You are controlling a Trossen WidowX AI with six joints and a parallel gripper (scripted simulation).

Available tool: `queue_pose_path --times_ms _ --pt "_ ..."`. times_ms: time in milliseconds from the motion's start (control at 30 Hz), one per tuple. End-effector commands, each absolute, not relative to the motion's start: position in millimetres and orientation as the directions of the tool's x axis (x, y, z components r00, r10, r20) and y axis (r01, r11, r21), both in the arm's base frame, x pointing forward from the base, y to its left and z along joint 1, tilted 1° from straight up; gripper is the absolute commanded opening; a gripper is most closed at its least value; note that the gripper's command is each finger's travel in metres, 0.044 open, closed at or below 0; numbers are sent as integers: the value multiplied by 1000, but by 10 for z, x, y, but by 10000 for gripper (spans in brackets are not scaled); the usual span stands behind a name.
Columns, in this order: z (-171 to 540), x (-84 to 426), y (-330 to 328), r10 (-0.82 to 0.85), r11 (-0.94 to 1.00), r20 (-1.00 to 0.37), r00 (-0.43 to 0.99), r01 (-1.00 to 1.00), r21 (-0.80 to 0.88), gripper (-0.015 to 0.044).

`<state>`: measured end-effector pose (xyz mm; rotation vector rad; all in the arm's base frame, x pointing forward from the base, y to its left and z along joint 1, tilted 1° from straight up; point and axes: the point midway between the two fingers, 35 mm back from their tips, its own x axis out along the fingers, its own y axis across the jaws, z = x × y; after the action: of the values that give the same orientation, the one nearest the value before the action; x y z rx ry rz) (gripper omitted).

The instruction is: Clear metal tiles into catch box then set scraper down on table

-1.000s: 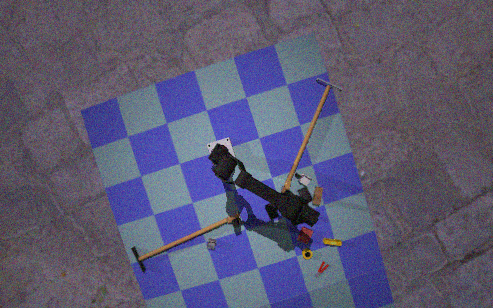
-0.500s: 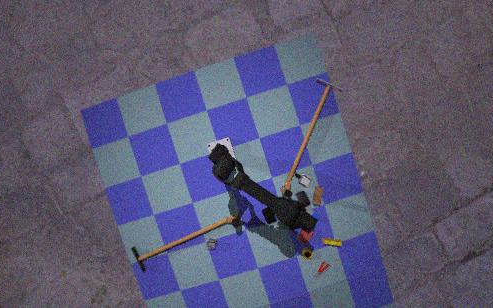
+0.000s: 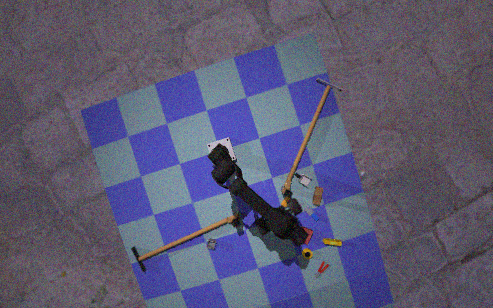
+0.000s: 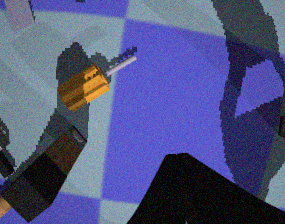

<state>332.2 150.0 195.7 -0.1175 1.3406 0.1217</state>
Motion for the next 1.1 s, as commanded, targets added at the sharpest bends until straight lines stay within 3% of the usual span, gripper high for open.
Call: queue_pose_path --times_ms 0,1067 --pt "1924 3371 1406 15 984 -978 207 -179 -23 0" --pt "1886 3669 584 -19 906 -987 161 -414 -85 0"
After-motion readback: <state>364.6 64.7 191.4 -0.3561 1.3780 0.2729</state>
